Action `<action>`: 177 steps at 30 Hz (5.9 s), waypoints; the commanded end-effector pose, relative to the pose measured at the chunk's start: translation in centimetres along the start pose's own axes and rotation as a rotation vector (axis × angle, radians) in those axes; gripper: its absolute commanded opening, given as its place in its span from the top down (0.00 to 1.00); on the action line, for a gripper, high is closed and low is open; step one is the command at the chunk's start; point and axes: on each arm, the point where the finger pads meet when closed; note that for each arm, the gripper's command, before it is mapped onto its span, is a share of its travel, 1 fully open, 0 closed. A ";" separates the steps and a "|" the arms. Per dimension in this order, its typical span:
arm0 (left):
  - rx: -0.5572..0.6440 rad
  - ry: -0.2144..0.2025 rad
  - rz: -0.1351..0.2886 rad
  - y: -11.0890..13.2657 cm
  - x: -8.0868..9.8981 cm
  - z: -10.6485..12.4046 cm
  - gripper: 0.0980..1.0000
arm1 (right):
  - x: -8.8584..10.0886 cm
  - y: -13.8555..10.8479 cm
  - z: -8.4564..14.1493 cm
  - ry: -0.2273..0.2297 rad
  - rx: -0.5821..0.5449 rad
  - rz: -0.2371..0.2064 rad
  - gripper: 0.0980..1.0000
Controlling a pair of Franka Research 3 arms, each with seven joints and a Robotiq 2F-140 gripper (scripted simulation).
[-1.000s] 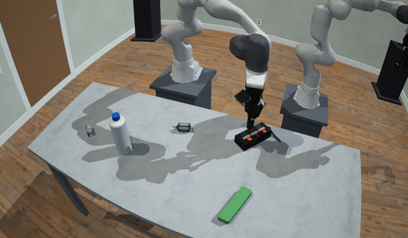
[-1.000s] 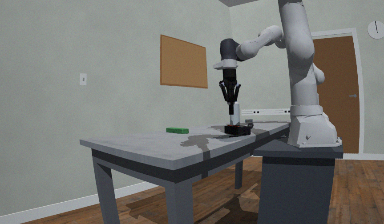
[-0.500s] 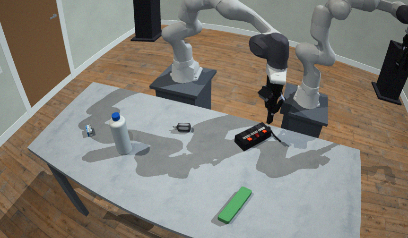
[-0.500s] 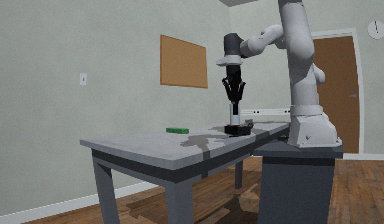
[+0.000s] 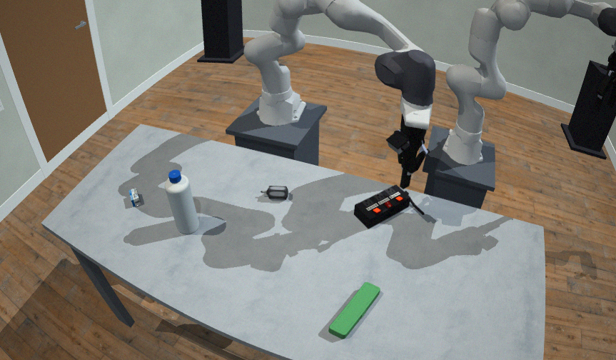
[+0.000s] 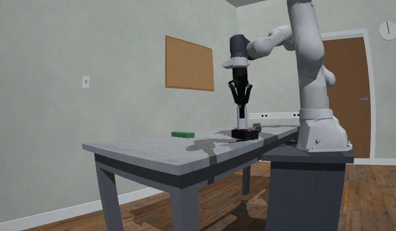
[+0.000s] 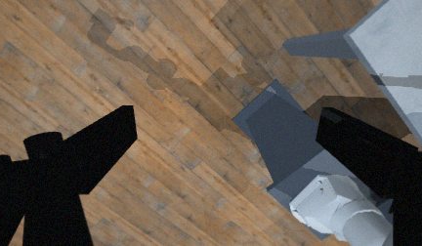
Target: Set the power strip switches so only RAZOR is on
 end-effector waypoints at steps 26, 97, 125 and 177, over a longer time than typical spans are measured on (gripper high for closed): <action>0.000 0.000 0.000 0.0 0.0 0.0 0.00 | -0.4 0.1 0.1 0.005 -0.015 -0.002 1.00; 0.000 0.000 0.000 0.0 0.0 0.0 0.00 | -5.3 0.1 0.1 0.005 -0.015 -0.002 1.00; 0.000 0.000 0.000 0.0 0.0 0.0 0.00 | -5.3 0.2 0.1 0.005 -0.015 -0.002 1.00; 0.000 0.000 0.000 0.0 0.0 0.0 0.00 | -5.3 0.3 0.1 0.005 -0.015 -0.002 1.00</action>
Point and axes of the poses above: on each arm, the point where the finger pads meet when closed, its own x axis back along the fingers, its own z axis across the jaws, y = z × x, and after that the axes turned 3 degrees about x, right-handed
